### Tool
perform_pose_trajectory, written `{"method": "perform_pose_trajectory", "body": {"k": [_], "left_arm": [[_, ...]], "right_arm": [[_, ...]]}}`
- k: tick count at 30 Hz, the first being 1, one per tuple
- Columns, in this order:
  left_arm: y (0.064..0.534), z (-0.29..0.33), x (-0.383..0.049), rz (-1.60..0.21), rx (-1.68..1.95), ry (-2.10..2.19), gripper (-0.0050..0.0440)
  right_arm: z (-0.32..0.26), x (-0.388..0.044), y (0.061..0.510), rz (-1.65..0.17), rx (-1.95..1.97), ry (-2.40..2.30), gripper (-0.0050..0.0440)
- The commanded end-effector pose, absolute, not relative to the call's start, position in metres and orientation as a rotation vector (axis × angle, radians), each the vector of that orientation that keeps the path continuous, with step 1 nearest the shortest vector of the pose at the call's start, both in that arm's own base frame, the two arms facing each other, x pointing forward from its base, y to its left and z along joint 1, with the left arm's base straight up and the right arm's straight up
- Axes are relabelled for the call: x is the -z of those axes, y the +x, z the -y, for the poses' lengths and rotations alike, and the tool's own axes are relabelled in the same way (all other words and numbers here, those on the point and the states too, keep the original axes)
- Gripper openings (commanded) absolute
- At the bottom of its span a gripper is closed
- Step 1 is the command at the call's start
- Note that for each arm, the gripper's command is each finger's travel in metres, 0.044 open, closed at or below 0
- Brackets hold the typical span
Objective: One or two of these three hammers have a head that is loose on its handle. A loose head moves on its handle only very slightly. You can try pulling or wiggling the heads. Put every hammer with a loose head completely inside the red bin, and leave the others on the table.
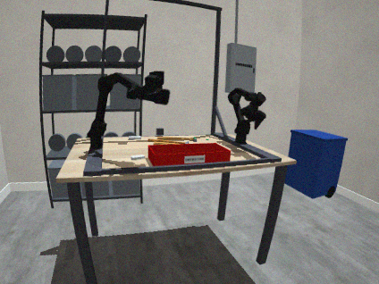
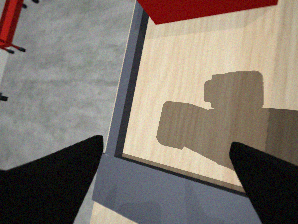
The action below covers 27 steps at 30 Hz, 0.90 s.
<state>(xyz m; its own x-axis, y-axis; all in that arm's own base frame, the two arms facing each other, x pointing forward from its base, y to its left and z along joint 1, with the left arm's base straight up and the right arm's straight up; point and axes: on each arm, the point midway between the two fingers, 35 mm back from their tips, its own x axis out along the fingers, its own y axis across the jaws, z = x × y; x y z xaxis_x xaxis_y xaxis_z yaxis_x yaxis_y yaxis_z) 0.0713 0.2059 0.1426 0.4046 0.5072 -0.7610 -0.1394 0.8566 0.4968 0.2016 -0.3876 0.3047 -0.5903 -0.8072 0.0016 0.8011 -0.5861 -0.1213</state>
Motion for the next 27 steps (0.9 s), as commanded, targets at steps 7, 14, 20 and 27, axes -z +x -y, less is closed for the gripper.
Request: {"method": "perform_pose_trajectory", "body": {"k": [7, 14, 20, 27], "left_arm": [[0.072, -0.208, -0.148, -1.078, -0.431, 0.399, 0.0400], [0.072, -0.208, -0.148, -1.078, -0.431, 0.399, 0.0400], [0.074, -0.206, -0.148, -1.068, -0.425, 0.394, 0.0352], [0.119, -0.158, -0.142, -0.877, -0.229, 0.204, 0.0218]], "right_arm": [[0.385, -0.319, 0.199, -0.085, 2.200, -0.052, 0.0400], [0.385, -0.319, 0.199, -0.085, 2.200, -0.052, 0.0400], [0.385, -0.320, 0.199, -0.081, 2.192, -0.051, 0.0352], [0.394, -0.323, 0.233, -0.073, 1.936, -0.027, 0.0264]]}}
